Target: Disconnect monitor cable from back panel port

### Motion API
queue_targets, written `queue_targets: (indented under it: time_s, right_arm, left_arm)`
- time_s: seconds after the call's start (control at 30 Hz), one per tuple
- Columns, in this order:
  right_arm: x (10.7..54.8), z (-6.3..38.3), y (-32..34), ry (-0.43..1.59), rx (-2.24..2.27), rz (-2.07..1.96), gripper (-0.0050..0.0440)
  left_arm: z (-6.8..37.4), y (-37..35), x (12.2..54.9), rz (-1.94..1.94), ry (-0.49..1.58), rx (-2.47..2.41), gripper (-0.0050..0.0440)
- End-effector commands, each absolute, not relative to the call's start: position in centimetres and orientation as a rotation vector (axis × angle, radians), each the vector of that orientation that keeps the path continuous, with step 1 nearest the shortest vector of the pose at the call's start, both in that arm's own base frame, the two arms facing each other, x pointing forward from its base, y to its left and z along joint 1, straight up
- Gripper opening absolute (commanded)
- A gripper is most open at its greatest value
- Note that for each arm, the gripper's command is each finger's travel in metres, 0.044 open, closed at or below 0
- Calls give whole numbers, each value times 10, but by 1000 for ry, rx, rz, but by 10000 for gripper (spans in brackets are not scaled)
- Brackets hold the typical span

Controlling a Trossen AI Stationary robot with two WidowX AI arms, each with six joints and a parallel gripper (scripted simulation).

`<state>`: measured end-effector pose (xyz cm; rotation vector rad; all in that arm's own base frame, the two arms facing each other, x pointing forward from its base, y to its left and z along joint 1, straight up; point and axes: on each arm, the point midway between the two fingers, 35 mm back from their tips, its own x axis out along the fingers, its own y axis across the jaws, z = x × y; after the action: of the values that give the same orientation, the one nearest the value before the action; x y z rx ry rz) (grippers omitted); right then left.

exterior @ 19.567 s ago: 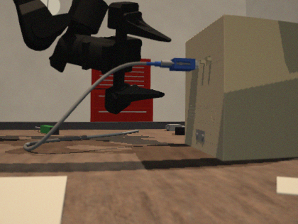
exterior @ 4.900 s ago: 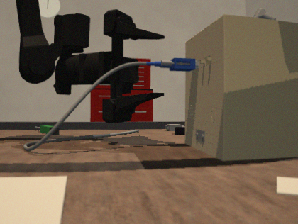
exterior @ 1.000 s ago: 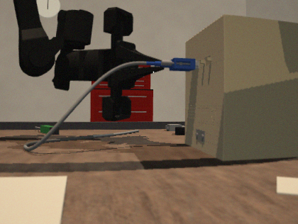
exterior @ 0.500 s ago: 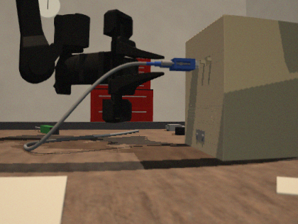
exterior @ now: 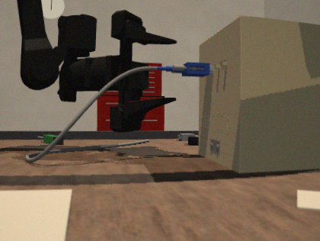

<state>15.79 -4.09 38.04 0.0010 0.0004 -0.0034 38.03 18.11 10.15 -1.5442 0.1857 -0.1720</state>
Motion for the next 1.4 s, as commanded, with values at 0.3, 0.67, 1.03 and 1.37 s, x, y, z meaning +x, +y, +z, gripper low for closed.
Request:
queue_targets:
  time_s: [0.3, 0.67, 1.03, 1.37]
  right_arm:
    - [158, 384, -39, -1, -6, 0, 440]
    - [158, 384, -39, -1, -6, 0, 440]
    - [158, 384, -39, -1, -6, 0, 440]
    - [158, 384, -39, -1, -6, 0, 440]
  left_arm:
    - [110, 184, 383, -162, 174, -1500, 440]
    - [124, 187, 391, -38, 221, -1195, 440]
    - [122, 180, 383, 48, 354, -1003, 440]
    - [122, 179, 383, 48, 355, -1001, 296]
